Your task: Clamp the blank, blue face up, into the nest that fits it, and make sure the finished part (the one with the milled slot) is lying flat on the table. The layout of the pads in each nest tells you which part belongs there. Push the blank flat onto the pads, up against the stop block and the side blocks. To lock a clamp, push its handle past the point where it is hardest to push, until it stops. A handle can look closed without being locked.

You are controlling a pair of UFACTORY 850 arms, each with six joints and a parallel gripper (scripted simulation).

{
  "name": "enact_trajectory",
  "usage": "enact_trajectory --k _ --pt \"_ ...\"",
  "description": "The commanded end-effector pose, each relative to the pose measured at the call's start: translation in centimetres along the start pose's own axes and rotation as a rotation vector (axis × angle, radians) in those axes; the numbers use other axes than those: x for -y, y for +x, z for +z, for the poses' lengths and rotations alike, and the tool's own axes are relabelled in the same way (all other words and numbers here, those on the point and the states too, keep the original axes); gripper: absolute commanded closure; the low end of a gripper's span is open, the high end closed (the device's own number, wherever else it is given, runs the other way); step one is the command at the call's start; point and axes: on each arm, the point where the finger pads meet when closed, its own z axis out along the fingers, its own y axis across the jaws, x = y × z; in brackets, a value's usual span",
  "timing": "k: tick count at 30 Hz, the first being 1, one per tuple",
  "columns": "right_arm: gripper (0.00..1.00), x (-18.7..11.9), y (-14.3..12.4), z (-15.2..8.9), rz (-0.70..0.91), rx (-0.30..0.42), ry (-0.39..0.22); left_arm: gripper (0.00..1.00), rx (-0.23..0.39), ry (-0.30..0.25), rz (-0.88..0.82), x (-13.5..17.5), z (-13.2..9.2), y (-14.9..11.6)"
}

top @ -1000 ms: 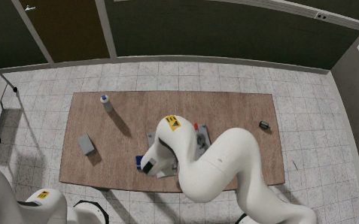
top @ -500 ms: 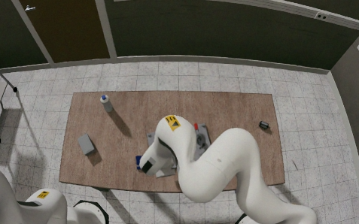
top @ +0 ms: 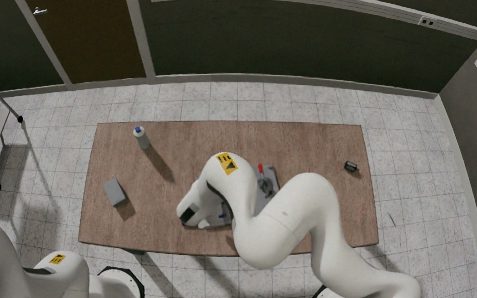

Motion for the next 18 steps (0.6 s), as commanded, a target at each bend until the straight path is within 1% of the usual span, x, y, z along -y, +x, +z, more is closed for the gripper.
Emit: enact_trajectory --k 1,10,18 --pt "1.0 -1.0 -1.3 -0.1 0.0 0.001 -0.001 0.0 -0.002 0.0 0.0 0.0 -0.1 0.0" --pt "1.0 -2.7 -3.4 -0.1 0.0 0.001 -0.001 0.0 -0.002 0.0 0.0 0.0 -0.1 0.0" --pt "1.0 -3.2 -3.9 -0.1 0.0 0.001 -0.001 0.0 -0.002 0.0 0.0 0.0 -0.1 0.0"
